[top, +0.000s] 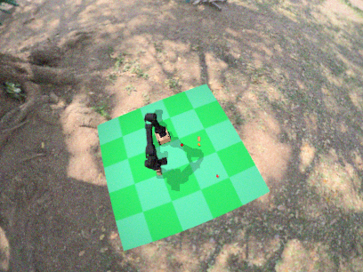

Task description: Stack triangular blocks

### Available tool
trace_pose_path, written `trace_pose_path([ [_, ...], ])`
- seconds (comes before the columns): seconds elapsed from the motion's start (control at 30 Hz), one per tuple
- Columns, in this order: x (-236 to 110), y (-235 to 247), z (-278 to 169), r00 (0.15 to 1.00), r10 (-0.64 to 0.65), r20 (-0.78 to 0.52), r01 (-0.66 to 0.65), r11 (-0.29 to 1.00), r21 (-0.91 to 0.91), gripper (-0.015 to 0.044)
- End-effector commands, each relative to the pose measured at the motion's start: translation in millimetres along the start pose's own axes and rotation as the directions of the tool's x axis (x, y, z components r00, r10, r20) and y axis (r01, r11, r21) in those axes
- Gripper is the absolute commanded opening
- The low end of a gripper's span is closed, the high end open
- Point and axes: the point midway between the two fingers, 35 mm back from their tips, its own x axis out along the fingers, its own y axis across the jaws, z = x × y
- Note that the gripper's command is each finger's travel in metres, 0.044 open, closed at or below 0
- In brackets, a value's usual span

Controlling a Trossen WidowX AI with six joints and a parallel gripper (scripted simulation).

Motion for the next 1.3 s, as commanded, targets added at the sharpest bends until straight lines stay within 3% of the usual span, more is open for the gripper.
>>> trace_pose_path([
  [0.0, -0.1, 0.2, 1.6, 1.000, 0.008, 0.012, -0.008, 1.000, -0.003, 0.0000],
  [1.27, 8.1, -0.6, 4.9, 1.000, 0.011, 0.014, -0.011, 1.000, -0.005, 0.0000],
])
